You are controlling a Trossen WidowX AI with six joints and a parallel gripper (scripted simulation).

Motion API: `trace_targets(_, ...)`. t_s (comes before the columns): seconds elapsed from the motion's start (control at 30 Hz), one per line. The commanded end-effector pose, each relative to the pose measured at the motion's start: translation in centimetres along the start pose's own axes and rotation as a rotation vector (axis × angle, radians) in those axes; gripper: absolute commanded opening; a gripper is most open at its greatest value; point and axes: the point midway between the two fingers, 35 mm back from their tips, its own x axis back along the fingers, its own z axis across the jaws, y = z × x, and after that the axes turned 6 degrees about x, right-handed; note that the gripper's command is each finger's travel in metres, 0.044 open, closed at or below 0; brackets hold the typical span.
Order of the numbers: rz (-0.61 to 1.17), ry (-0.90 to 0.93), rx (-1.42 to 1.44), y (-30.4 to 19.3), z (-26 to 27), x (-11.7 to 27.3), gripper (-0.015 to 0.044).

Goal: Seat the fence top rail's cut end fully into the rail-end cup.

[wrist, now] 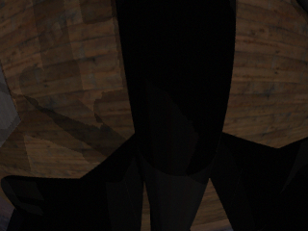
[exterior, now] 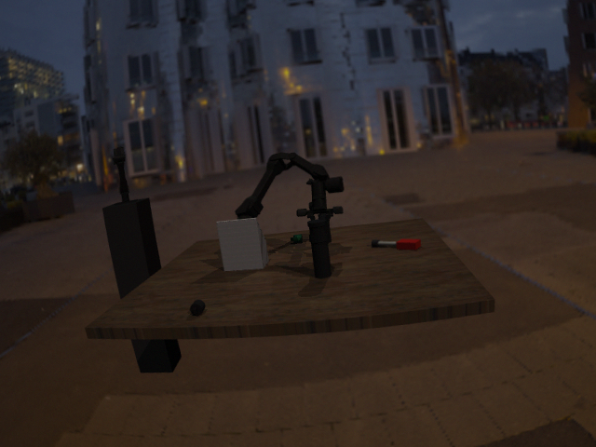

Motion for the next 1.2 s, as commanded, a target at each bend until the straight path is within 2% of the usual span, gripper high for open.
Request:
trace_targets(0.0,0.015,-0.003,-0.004,-1.0,0.1,0.3,0.0000)
trace_targets(0.67,0.016,-0.003,-0.004,-2.7,0.3,0.0,0.0000)
trace_targets(0.97,0.001,0.001,-0.001,-1.8,0.2,-0.2,0.0000)
trace_targets(1.17,0.001,0.001,-0.001,-1.8,0.2,-0.2,0.0158)
